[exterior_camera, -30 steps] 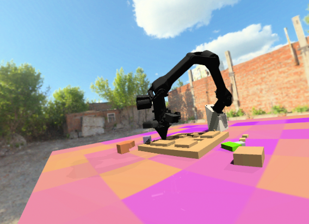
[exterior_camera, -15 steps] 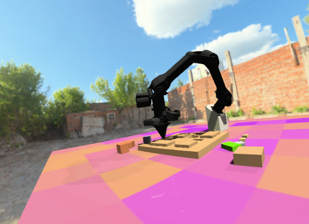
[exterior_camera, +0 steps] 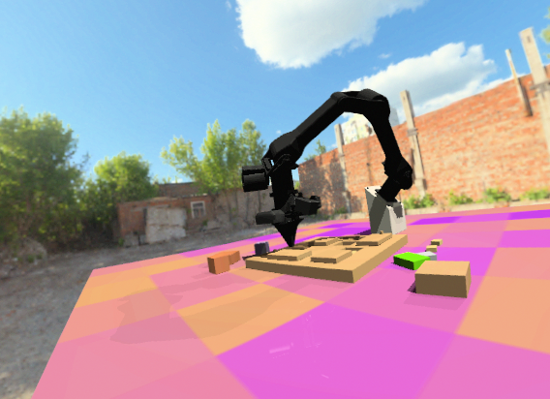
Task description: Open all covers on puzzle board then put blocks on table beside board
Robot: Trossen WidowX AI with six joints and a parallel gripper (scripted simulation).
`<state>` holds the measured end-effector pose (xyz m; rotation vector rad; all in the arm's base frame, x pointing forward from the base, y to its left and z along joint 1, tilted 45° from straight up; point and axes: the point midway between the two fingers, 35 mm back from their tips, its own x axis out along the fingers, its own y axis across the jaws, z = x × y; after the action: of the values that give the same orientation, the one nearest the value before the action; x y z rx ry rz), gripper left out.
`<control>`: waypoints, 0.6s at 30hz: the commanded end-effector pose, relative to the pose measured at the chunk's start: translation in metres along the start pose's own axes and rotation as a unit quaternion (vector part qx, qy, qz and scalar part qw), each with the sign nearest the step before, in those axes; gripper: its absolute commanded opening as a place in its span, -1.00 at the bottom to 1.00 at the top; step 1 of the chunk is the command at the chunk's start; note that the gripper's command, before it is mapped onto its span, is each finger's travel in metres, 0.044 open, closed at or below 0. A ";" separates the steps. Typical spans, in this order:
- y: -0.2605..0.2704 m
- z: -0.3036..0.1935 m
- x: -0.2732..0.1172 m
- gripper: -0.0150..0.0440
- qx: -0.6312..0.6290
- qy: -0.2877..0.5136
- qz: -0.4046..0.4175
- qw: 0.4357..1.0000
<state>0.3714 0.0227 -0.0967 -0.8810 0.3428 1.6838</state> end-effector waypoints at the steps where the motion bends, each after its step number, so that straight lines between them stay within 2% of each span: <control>1: 0.001 0.000 -0.001 -0.49 -0.001 0.002 0.002 1.000; 18: 0.001 -0.001 0.010 -0.49 -0.001 0.002 0.002 1.000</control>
<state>0.3701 0.0281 -0.1029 -0.8857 0.3423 1.6886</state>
